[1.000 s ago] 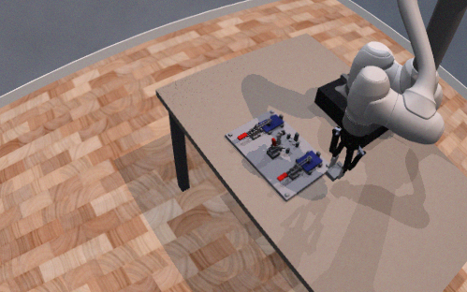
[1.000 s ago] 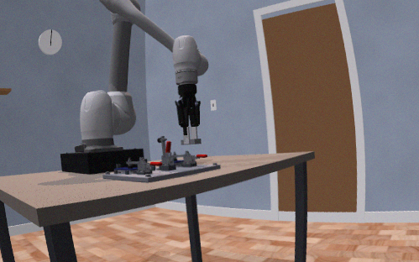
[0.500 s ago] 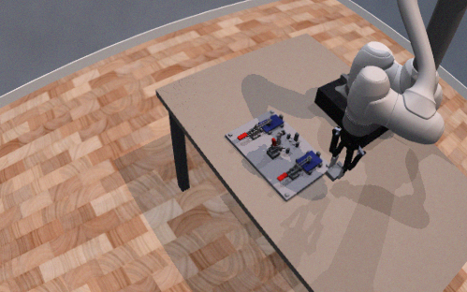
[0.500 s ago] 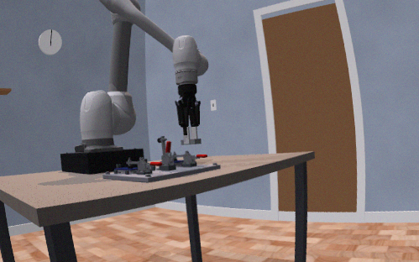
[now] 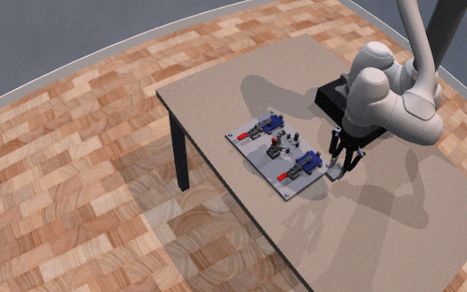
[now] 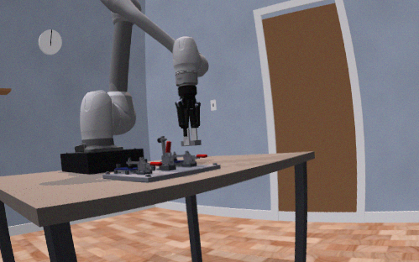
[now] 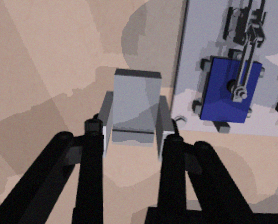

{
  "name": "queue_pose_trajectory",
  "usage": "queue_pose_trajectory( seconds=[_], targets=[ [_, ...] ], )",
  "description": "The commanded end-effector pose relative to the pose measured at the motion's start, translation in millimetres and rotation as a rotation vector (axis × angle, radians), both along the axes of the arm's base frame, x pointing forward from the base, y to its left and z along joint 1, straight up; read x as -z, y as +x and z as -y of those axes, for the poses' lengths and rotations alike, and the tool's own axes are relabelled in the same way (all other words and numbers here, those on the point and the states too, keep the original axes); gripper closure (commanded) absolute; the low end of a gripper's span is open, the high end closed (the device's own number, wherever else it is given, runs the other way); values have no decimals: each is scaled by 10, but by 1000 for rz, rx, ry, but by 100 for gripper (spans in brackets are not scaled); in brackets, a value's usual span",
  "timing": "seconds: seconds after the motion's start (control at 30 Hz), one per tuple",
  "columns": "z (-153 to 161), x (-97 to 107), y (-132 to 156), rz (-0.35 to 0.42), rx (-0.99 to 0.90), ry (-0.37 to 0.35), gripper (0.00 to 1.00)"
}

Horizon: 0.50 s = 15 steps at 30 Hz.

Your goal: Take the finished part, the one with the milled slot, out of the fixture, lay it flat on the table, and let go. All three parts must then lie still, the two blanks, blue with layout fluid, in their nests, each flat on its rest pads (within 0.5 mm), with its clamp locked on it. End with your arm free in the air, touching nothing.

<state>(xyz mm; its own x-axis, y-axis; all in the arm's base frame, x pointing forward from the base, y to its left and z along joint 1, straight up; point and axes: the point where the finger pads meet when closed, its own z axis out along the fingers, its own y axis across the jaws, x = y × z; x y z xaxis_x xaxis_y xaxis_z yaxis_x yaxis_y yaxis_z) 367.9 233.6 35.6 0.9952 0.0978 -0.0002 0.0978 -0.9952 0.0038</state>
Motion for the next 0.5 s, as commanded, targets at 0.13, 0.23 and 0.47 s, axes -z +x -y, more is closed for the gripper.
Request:
queue_pose_trajectory(
  seconds=[0.13,0.23,0.47],
  targets=[
    [0,77,0,0,0,0,100],
    [0,138,0,0,0,0,100],
    [1,307,0,0,0,0,100]
  ],
)
